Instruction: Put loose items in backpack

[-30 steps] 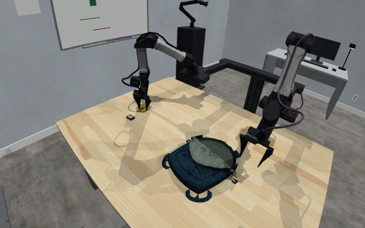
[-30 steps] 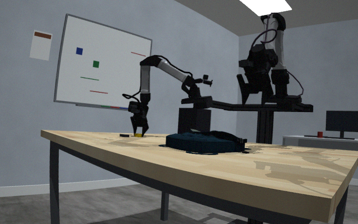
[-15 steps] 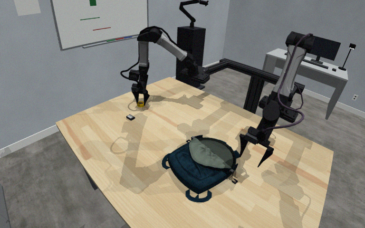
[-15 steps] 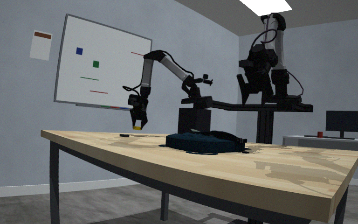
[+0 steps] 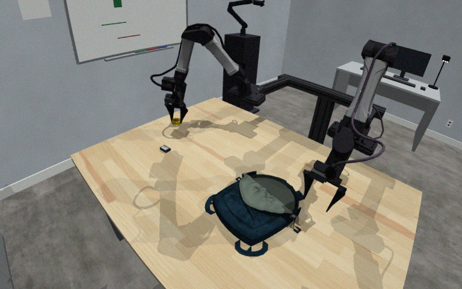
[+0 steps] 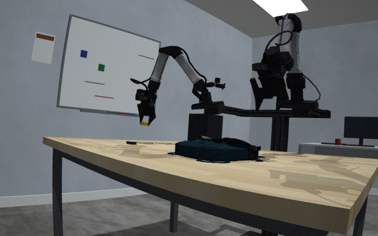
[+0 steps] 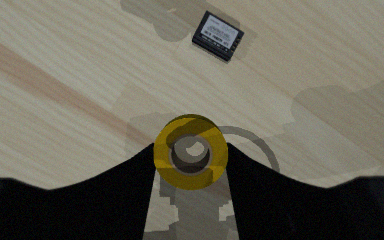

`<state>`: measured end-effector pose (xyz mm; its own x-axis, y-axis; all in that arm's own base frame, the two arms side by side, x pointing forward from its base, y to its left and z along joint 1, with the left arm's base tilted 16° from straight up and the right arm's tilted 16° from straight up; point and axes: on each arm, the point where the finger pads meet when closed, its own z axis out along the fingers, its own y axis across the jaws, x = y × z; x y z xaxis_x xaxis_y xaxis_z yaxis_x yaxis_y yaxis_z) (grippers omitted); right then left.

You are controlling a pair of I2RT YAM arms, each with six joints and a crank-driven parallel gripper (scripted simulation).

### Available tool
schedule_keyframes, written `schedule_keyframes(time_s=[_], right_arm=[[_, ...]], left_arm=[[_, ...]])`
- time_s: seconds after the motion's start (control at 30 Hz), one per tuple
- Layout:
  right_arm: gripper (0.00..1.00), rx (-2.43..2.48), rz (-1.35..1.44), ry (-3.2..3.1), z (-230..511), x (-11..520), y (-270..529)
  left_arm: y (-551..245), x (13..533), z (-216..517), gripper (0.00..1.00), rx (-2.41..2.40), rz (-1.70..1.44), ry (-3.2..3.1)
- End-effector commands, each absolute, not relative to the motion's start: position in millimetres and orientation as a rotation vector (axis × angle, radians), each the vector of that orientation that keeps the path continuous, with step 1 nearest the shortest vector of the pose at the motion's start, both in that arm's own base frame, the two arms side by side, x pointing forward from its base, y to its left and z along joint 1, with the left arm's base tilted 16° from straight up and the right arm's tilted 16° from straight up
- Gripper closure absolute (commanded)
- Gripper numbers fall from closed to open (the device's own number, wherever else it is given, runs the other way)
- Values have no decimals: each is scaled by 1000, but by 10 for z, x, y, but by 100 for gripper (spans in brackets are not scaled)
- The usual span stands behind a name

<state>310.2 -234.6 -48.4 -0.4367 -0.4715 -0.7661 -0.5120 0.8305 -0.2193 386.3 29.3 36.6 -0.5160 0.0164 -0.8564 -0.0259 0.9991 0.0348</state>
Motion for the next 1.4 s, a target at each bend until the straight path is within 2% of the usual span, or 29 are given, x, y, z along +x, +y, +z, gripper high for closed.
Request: schedule_keyframes(time_s=[0.0,0.27,1.0,1.17,1.37], right_arm=[[52,-715,77,2097,-307,2984,-2281],[52,-704,55,2106,-278,2994,-2063],[52,-426,27,2134,167,2783,-85],[52,-420,16,2107,291,2875,-58],[52,-418,29,2134,131,2746,128]], left_arm=[[302,3903,435,10,1,51,2092],[301,3899,434,10,1,51,2092],[300,3888,430,10,1,51,2092],[300,3885,429,10,1,51,2092],[300,3882,428,10,1,51,2092]])
